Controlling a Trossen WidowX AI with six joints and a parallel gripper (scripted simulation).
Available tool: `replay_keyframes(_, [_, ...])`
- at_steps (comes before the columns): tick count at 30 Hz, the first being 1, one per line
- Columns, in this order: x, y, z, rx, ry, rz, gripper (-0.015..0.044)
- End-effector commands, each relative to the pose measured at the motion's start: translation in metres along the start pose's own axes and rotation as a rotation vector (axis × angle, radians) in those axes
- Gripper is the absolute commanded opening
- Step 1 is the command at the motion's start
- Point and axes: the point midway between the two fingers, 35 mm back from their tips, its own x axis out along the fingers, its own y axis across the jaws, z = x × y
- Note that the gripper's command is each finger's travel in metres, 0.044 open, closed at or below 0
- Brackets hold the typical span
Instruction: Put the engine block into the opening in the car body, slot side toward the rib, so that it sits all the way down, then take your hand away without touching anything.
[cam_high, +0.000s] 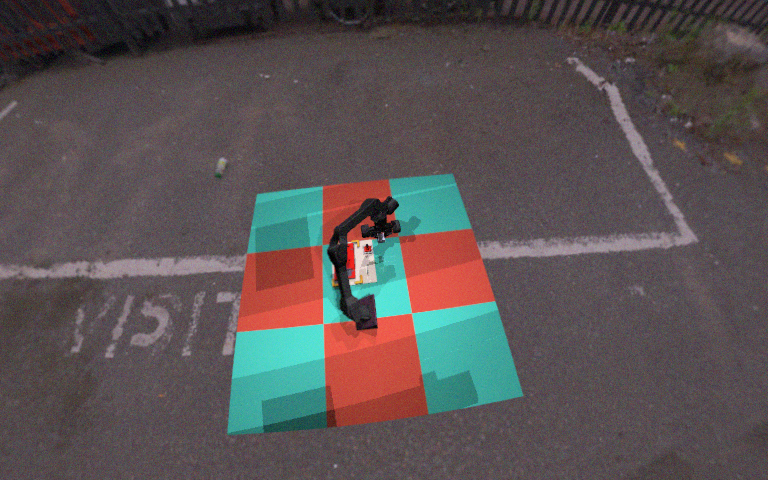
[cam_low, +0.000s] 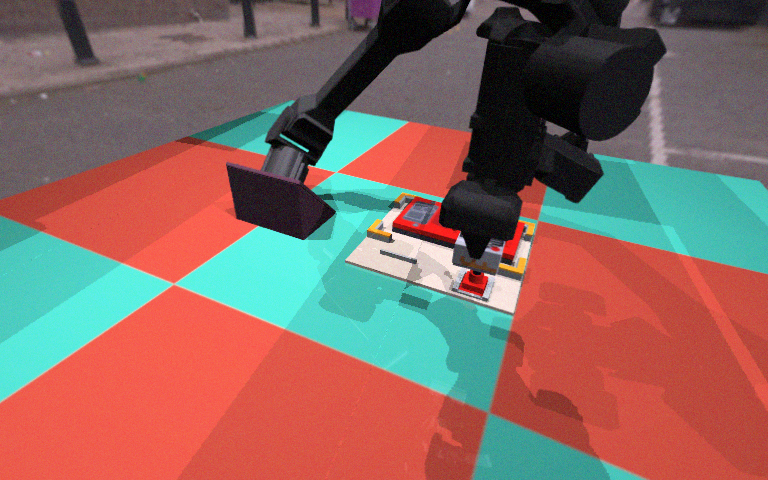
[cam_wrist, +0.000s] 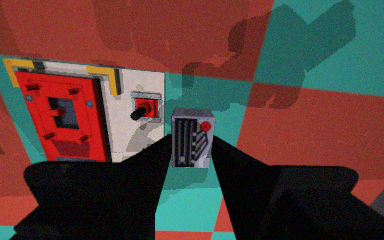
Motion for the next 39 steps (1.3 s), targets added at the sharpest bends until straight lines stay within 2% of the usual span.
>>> replay_keyframes(1, [-0.014, 0.000, -0.002, -0.005, 0.000, -0.003, 0.0000])
replay_keyframes(8, [-0.024, 0.003, -0.004, -0.005, 0.000, -0.003, 0.0000])
replay_keyframes(39, [0.007, 0.099, 0.012, 0.029, -0.002, -0.020, 0.0000])
